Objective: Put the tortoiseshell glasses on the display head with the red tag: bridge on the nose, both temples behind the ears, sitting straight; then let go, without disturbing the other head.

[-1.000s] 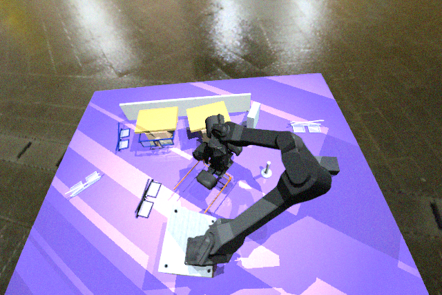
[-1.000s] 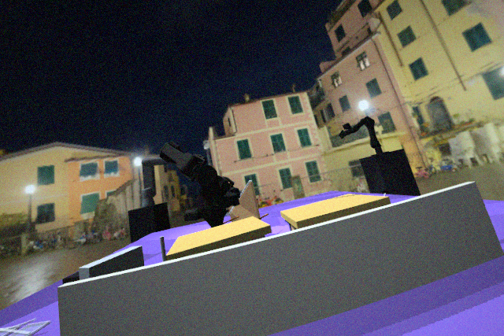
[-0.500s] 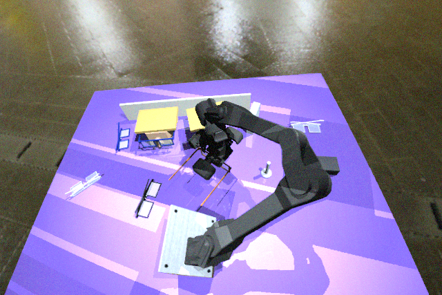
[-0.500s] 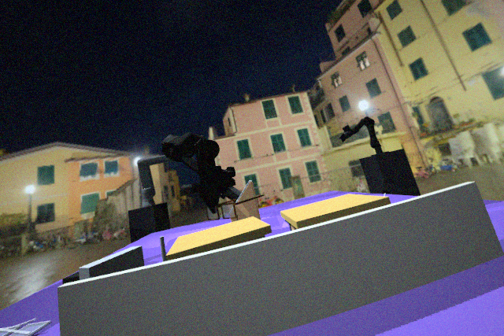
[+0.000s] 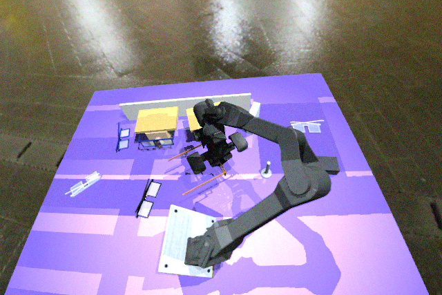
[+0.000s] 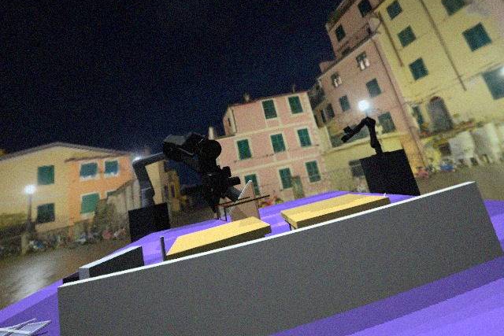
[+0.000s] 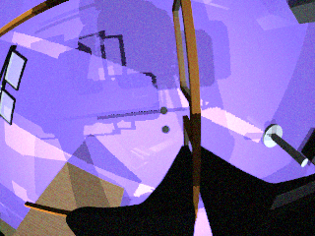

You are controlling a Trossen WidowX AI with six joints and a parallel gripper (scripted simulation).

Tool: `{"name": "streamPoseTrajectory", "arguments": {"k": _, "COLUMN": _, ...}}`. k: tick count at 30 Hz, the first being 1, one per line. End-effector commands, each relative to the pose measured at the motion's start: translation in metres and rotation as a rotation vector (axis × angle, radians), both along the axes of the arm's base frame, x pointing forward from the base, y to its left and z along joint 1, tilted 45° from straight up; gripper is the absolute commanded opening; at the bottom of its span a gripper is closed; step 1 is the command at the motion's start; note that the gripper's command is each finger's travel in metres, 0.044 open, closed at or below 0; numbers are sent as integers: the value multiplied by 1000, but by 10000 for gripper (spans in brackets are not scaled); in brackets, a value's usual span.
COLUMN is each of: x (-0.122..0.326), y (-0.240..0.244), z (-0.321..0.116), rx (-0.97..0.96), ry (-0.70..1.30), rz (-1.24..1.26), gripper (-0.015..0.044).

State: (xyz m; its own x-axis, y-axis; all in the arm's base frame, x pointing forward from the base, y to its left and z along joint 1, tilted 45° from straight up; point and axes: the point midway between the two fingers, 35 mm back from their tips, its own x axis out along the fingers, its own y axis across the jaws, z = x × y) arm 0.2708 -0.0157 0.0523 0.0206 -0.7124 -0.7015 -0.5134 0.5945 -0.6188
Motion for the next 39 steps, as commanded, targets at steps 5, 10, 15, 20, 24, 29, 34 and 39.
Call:
{"name": "streamPoseTrajectory", "arguments": {"k": 5, "x": -3, "y": 3, "z": -2, "rx": 9, "ry": -166, "rz": -173, "gripper": 0}}
{"name": "streamPoseTrajectory", "arguments": {"k": 10, "x": -4, "y": 4, "z": -3, "rx": 12, "ry": -284, "rz": -290, "gripper": 0}}
{"name": "streamPoseTrajectory", "arguments": {"k": 15, "x": -5, "y": 5, "z": -3, "rx": 15, "ry": -401, "rz": -407, "gripper": 0}}
{"name": "streamPoseTrajectory", "arguments": {"k": 20, "x": -7, "y": 7, "z": -4, "rx": 18, "ry": -519, "rz": -525, "gripper": 0}}
{"name": "streamPoseTrajectory", "arguments": {"k": 24, "x": -8, "y": 8, "z": -5, "rx": 20, "ry": -613, "rz": -618, "gripper": 0}}
{"name": "streamPoseTrajectory", "arguments": {"k": 29, "x": -9, "y": 9, "z": -5, "rx": 23, "ry": -731, "rz": -736, "gripper": 0}}
{"name": "streamPoseTrajectory", "arguments": {"k": 34, "x": -10, "y": 11, "z": -6, "rx": 25, "ry": -849, "rz": -853, "gripper": 0}}
{"name": "streamPoseTrajectory", "arguments": {"k": 39, "x": -11, "y": 12, "z": -7, "rx": 27, "ry": -947, "rz": -951, "gripper": 0}}
